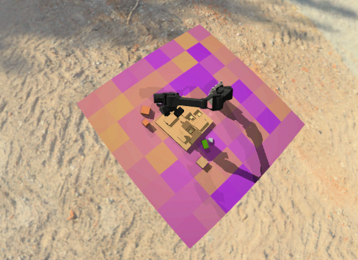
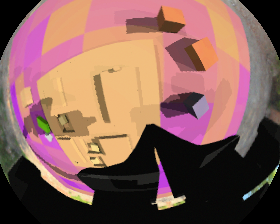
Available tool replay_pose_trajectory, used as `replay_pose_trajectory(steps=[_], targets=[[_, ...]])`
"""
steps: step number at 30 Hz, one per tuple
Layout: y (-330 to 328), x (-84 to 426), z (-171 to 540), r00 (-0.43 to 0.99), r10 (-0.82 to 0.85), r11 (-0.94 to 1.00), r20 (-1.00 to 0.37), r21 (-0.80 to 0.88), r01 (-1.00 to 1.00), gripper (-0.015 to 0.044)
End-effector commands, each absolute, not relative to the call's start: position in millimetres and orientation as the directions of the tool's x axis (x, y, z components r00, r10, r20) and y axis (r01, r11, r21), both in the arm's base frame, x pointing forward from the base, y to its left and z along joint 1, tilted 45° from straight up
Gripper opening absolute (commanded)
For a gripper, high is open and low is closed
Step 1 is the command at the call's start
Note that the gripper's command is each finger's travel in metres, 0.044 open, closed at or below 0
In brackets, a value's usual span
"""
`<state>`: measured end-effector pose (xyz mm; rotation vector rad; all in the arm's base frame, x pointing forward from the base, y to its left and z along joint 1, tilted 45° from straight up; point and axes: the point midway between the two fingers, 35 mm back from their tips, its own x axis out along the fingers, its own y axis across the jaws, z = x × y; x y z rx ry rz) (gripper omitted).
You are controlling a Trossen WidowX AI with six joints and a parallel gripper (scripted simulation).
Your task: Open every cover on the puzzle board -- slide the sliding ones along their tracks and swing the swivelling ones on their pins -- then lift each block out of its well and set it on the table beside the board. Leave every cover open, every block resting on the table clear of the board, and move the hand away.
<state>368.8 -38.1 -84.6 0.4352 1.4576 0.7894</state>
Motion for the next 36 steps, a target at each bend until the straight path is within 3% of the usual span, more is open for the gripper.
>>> replay_pose_trajectory(steps=[1, 36], targets=[[-38.8, 368.1, -84.9, -0.073, 0.7, 0.686, -0.711, 0.697, -0.211, 0.0], [-20.7, 367.1, -104.1, -0.072, 0.7, 0.686, -0.711, 0.697, -0.211, 0.0]])
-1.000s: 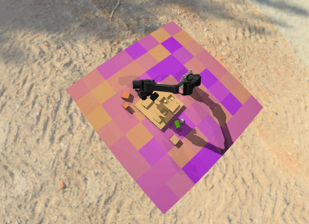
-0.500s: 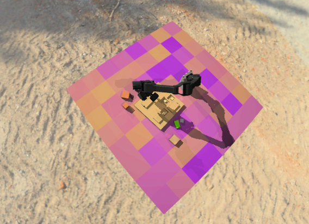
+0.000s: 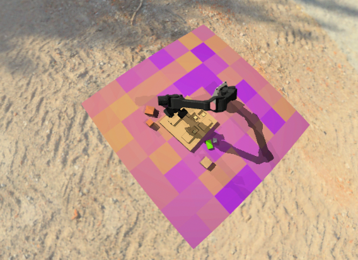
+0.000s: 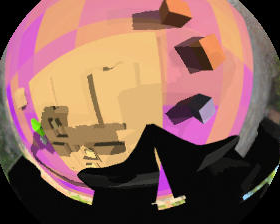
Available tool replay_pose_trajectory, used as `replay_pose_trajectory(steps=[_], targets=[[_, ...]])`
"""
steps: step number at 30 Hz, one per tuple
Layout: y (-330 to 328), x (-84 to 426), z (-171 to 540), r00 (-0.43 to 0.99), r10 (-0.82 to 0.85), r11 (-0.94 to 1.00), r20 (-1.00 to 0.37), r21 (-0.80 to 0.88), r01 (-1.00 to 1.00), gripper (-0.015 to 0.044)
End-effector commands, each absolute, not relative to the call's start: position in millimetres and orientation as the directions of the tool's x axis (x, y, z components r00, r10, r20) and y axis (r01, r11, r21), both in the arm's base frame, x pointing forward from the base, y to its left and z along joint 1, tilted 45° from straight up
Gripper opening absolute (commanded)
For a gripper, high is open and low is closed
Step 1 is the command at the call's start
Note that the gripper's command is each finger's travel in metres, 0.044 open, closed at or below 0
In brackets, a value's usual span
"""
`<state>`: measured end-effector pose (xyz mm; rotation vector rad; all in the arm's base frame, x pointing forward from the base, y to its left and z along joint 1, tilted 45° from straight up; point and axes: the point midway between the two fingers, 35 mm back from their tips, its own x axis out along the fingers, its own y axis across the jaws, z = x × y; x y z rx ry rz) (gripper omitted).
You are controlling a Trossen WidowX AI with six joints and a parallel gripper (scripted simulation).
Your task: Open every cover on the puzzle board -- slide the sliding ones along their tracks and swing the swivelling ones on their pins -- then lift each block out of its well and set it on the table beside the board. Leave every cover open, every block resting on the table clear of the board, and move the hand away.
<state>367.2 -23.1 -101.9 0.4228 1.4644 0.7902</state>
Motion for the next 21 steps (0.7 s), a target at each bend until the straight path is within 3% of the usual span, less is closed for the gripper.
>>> replay_pose_trajectory(steps=[1, 21], targets=[[-20.0, 367.0, -104.8, -0.072, 0.7, 0.686, -0.711, 0.697, -0.211, 0.0], [-6.0, 364.8, -118.9, -0.073, 0.701, 0.685, -0.71, 0.698, -0.211, 0.0]])
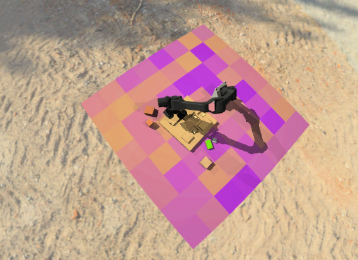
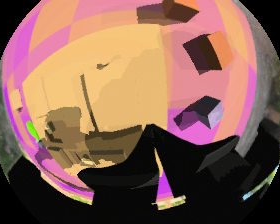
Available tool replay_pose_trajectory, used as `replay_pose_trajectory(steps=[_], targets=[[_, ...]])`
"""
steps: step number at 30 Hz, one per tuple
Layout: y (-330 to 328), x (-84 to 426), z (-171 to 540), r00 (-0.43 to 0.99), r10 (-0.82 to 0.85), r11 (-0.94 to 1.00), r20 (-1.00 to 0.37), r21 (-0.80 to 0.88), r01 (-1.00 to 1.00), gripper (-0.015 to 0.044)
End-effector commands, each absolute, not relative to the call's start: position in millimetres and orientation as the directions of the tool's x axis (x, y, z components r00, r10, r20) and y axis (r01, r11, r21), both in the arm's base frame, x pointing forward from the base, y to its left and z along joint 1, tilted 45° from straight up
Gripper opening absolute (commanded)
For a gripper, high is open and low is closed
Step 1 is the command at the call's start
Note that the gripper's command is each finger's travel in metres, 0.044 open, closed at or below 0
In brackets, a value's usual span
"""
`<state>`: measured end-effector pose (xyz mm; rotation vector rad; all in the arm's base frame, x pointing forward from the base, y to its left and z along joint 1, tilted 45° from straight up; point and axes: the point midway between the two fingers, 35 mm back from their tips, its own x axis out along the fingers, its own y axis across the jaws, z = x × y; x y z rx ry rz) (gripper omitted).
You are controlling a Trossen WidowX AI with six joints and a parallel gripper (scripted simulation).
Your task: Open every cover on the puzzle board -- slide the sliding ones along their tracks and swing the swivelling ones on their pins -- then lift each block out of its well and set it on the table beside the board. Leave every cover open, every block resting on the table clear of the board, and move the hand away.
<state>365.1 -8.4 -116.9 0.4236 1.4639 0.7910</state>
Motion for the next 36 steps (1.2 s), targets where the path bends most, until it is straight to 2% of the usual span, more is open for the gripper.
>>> replay_pose_trajectory(steps=[1, 36], targets=[[-5.3, 364.6, -119.6, -0.073, 0.701, 0.685, -0.71, 0.698, -0.211, 0.0], [19.5, 351.4, -108.6, -0.074, 0.702, 0.683, -0.708, 0.7, -0.21, 0.0]])
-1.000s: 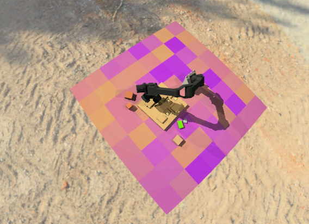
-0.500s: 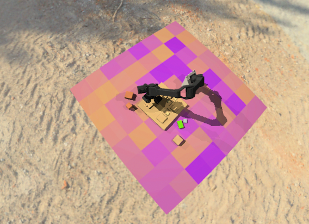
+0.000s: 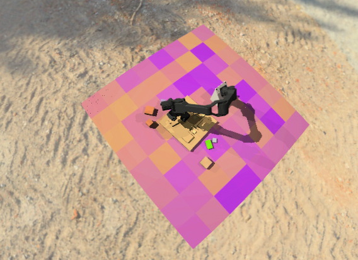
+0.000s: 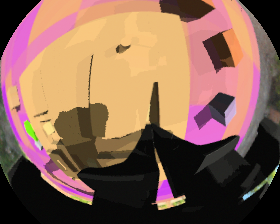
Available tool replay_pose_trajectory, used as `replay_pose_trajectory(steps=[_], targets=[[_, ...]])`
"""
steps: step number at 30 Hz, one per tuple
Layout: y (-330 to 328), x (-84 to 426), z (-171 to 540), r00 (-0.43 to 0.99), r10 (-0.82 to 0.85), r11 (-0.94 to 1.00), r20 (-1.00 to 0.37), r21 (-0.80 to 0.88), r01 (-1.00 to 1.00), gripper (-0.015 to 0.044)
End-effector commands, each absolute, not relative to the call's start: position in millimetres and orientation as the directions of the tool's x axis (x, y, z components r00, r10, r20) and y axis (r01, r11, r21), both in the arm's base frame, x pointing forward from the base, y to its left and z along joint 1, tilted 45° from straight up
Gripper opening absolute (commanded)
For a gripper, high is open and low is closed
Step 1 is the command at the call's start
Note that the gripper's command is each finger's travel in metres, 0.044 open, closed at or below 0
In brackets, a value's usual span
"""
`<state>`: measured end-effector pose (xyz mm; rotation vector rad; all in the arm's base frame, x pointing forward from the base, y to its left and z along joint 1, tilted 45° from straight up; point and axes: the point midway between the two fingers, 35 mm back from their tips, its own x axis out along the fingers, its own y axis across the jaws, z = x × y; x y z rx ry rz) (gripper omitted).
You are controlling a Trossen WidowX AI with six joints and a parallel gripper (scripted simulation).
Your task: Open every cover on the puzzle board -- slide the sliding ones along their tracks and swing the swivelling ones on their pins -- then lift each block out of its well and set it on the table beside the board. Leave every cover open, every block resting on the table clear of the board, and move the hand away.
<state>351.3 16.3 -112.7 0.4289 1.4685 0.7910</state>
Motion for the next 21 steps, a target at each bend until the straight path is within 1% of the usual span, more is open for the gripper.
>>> replay_pose_trajectory(steps=[1, 21], targets=[[20.4, 351.0, -107.7, -0.074, 0.703, 0.683, -0.708, 0.7, -0.21, 0.0], [35.9, 347.5, -92.4, -0.074, 0.703, 0.682, -0.707, 0.701, -0.21, 0.0]])
